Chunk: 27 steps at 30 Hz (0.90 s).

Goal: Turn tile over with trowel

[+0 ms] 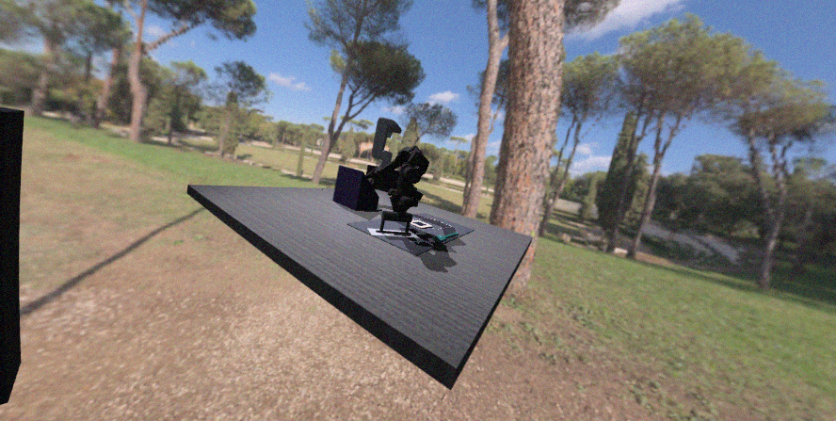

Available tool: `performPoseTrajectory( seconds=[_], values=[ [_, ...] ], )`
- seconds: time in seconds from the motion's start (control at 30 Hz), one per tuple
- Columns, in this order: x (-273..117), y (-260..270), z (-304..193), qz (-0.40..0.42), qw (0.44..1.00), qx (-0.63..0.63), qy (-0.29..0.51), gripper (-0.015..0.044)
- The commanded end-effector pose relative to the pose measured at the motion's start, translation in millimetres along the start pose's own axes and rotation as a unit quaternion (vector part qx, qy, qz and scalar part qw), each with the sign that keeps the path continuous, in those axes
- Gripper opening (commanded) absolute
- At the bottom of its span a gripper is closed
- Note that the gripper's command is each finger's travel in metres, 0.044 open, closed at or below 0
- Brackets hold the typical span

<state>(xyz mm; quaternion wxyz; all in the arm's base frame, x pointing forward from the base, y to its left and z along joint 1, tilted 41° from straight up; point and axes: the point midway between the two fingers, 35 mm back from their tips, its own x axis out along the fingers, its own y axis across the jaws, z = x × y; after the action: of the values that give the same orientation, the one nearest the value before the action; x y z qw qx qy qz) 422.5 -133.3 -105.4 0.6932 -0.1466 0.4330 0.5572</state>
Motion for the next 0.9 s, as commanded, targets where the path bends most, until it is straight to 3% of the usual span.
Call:
performPoseTrajectory(
  seconds=[0.0, 0.33, 0.87],
  values=[
    [-31, 1, -2, -0.005, 1.0, -0.009, 0.001, 0.027],
    [-40, 0, -5, -0.009, 1.0, -0.012, 0.002, 0.027],
    [-15, -2, -5, -0.007, 1.0, 0.003, 0.001, 0.027]
  ],
)
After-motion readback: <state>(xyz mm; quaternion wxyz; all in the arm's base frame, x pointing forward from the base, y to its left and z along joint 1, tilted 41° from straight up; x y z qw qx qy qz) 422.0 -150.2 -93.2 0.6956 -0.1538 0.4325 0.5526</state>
